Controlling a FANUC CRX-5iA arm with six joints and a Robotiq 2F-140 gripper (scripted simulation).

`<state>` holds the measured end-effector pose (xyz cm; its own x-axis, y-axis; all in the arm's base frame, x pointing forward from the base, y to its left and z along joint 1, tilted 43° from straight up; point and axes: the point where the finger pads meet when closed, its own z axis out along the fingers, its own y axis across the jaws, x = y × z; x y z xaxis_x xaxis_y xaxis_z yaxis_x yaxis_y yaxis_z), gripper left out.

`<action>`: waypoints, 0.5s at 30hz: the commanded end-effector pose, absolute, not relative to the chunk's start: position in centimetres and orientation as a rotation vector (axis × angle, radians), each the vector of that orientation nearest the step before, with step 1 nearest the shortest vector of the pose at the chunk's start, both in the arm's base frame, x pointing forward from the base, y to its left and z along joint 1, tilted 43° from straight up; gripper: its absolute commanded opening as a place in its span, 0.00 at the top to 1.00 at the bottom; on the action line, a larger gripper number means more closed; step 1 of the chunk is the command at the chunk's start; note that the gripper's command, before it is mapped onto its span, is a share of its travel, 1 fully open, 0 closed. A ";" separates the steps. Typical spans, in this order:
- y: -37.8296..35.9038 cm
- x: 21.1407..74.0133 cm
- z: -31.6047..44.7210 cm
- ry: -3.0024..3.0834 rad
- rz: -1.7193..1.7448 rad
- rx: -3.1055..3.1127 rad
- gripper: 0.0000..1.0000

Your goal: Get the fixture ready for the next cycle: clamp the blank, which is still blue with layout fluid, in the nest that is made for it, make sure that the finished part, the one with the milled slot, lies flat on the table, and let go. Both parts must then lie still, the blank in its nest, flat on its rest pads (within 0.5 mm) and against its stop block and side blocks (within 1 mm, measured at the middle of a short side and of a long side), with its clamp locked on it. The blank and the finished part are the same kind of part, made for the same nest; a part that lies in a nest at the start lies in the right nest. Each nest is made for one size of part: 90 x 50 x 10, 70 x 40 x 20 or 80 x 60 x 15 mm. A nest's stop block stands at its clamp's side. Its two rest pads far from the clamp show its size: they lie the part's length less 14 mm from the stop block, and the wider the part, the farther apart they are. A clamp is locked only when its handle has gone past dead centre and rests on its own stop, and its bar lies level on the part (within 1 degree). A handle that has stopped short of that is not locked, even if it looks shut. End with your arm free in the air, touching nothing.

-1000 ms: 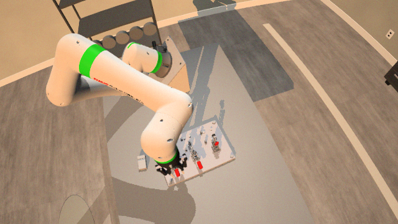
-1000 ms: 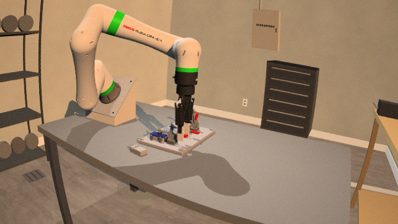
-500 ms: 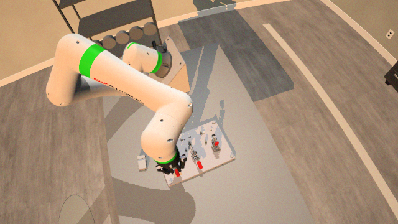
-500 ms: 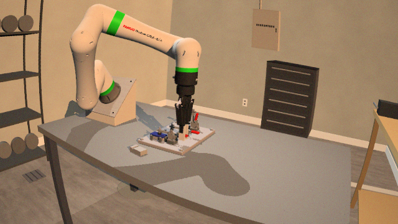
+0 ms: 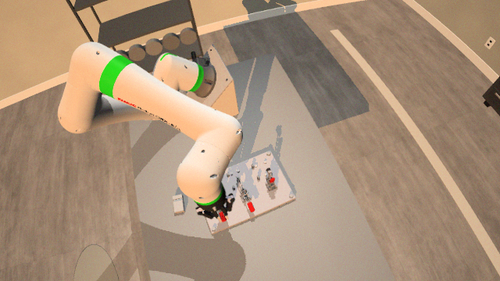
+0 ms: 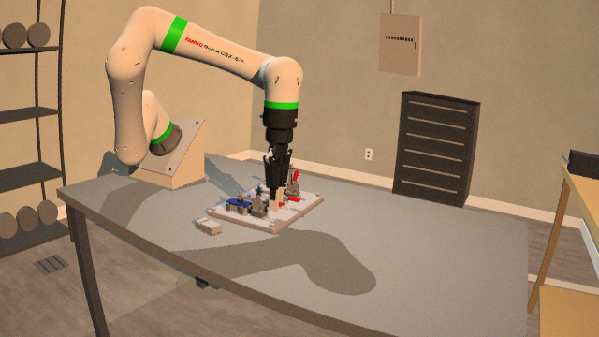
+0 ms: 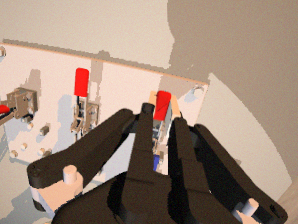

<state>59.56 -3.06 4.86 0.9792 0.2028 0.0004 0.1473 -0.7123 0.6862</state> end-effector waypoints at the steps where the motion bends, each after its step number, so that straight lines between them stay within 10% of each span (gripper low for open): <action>1: -3.0 59.6 4.9 0.243 0.098 2.375 1.00; 15: -3.1 59.6 4.8 0.243 0.098 2.375 1.00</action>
